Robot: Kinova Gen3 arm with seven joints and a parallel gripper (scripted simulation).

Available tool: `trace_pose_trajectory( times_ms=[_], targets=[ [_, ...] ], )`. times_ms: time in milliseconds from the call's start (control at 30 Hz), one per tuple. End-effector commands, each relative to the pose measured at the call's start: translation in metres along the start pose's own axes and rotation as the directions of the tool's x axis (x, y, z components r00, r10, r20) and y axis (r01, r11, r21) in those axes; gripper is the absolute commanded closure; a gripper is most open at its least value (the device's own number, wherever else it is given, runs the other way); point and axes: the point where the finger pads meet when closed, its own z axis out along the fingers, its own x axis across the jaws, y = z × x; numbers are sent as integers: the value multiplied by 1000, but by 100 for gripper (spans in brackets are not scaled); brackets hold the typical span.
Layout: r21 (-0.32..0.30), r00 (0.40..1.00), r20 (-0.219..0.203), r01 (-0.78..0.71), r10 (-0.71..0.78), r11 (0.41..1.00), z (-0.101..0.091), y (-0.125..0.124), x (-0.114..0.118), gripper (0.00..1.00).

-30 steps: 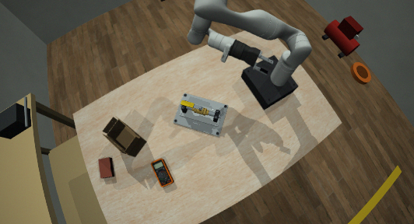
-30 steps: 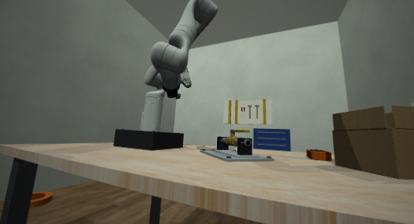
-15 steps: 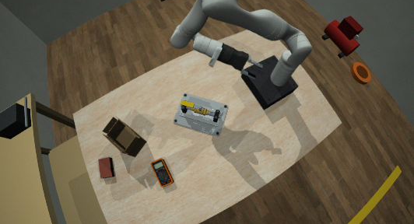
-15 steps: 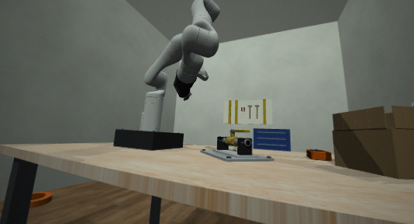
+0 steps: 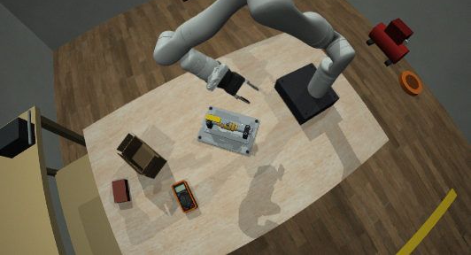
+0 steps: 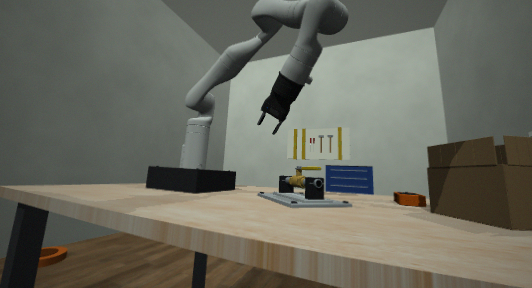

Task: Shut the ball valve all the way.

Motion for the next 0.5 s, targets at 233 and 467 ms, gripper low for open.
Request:
trace_pose_trajectory(
  times_ms=[233, 467],
  targets=[
    [-464, 909, -164, 271, -383, 843, -42, 43, 82, 0],
    [-602, 844, -175, 316, -507, 733, -60, 57, 113, 0]
  ],
)
